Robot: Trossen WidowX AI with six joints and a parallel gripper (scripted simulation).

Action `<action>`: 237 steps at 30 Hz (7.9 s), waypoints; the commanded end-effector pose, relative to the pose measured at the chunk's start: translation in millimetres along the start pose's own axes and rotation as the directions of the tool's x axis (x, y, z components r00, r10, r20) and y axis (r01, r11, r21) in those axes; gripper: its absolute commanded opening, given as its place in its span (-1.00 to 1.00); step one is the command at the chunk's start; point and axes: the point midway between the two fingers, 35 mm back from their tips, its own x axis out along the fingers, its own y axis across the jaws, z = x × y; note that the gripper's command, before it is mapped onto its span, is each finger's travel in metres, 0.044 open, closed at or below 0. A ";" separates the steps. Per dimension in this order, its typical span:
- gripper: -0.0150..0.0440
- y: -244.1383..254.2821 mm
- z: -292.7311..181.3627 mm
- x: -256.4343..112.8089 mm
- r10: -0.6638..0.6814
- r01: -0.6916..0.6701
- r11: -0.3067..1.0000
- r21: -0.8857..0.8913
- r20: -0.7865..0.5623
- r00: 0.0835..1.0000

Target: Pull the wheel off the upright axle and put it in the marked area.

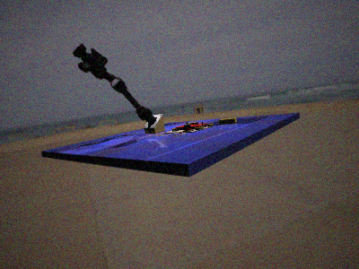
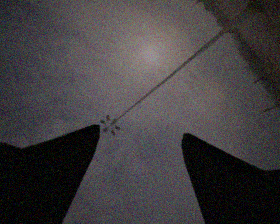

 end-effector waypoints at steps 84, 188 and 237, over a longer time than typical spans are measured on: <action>0.53 -596.0 -47.1 -302.5 -0.547 0.709 -0.701 -0.080 0.699 -0.461; -0.49 -599.0 -40.5 -302.7 -0.547 0.711 -0.698 -0.078 0.699 -0.461; -0.49 -573.4 -67.2 -288.5 -0.541 0.701 -0.708 -0.086 0.704 -0.460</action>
